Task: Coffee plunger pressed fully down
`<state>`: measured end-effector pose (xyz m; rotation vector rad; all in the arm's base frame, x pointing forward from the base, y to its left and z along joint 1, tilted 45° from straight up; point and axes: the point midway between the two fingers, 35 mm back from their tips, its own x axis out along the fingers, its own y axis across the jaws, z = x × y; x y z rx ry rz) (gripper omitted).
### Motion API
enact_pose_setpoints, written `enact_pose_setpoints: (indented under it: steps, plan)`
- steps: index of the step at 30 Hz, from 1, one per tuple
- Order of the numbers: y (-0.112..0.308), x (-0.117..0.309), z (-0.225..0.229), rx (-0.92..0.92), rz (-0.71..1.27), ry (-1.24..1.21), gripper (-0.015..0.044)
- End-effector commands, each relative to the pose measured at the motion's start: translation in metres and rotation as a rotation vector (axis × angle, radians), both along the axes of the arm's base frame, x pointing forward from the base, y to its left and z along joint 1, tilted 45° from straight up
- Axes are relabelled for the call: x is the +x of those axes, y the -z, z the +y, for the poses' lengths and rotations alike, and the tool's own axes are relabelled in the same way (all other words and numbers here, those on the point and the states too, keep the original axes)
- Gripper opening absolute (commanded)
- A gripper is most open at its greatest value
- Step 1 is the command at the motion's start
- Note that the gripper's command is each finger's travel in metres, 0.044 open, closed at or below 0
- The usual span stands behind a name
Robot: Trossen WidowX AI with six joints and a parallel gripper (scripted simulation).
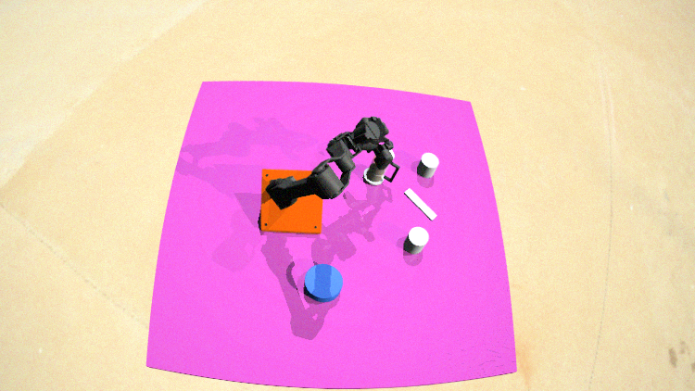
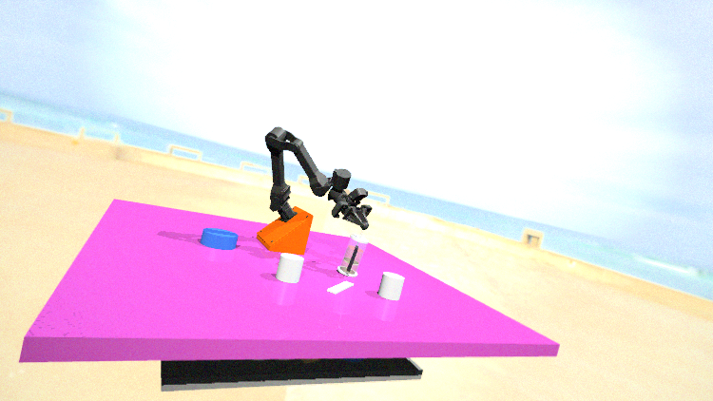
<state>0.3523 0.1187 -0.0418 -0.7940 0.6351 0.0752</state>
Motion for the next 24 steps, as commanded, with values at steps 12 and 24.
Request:
enact_pose_setpoints:
  steps: [12,24]
  plan:
    - [0.0148,0.0015,-0.0130,-0.034,0.039,0.024,0.0117]
    - [0.0154,0.0043,-0.0115,-0.034,0.039,0.025,0.0117]
